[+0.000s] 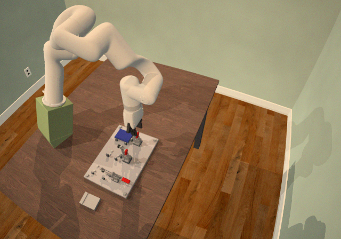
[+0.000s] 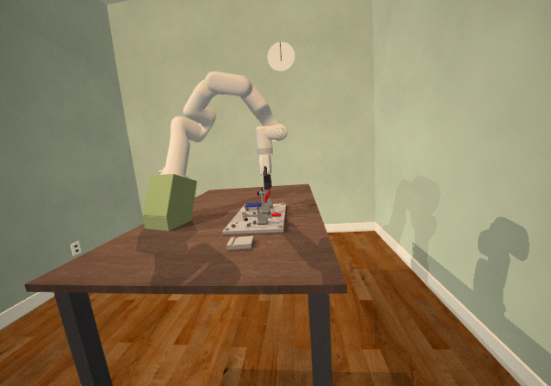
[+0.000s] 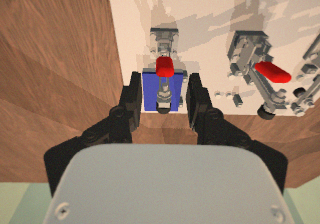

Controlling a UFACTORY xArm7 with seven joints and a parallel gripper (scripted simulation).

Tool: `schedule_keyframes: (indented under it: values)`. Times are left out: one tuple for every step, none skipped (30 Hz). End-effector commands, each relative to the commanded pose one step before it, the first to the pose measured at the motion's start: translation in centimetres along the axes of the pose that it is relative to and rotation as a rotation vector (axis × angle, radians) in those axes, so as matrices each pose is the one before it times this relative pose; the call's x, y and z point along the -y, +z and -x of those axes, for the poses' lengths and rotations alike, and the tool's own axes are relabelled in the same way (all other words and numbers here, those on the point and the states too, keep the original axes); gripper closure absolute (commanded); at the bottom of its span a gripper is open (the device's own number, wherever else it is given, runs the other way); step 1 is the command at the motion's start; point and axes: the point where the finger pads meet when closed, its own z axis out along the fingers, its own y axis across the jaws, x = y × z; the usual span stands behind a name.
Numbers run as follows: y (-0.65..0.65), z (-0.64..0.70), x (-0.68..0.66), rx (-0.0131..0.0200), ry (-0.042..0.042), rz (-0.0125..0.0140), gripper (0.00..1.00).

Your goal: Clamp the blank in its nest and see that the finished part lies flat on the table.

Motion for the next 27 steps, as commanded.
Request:
schedule_keyframes:
  values:
    - [1.193,-0.069,-0.034,-0.00143,-0.00004,0.00074,0.53]
    - [0.239,0.000,0.000,0.00000,0.00000,0.00000,0.53]
    - [0.193,0.000,0.000,0.00000,0.00000,0.00000,0.53]
    - [0.000,0.000,0.000,0.00000,0.00000,0.00000,0.53]
    - [0.000,0.000,0.000,0.00000,0.00000,0.00000,0.53]
    - [0.146,0.000,0.000,0.00000,0.00000,0.00000,0.53]
    - [0.099,0.000,0.000,0.00000,0.00000,0.00000,0.53]
    - [0.056,0.000,0.000,0.00000,0.00001,0.00000,0.53]
    - [0.023,0.000,0.000,0.00000,0.00000,0.00000,0.53]
    - [0.004,0.000,0.000,0.00000,0.00000,0.00000,0.53]
    - [0.000,0.000,0.000,0.00000,0.00000,0.00000,0.53]
    - [0.000,0.000,0.000,0.00000,0.00000,0.00000,0.53]
    - [0.000,0.000,0.000,0.00000,0.00000,0.00000,0.53]
    - [0.000,0.000,0.000,0.00000,0.00000,0.00000,0.53]
    - [0.000,0.000,0.000,0.00000,0.00000,0.00000,0.53]
    - [0.000,0.000,0.000,0.00000,0.00000,0.00000,0.53]
    - [0.007,0.000,0.000,0.00000,0.00000,0.00000,0.53]
    - [0.045,-0.003,-0.001,0.00000,0.00000,0.00000,0.53]
    - [0.106,-0.006,-0.002,0.00000,-0.00001,0.00000,0.53]
    - [0.175,-0.009,-0.003,0.00000,0.00000,0.00000,0.53]
    - [0.000,0.000,0.000,0.00000,0.00000,0.00000,0.53]
    - [0.000,0.000,0.000,0.00000,0.00000,0.00000,0.53]
    - [0.241,-0.013,-0.004,0.00000,0.00000,0.00000,0.53]
    - [0.294,-0.015,-0.004,0.00000,0.00001,0.00000,0.53]
    - [0.328,-0.018,-0.005,0.00000,-0.00001,0.00000,0.53]
    - [0.339,-0.018,-0.005,0.00000,0.00000,0.00000,0.53]
    - [0.327,-0.017,-0.005,0.00000,0.00001,0.00000,0.53]
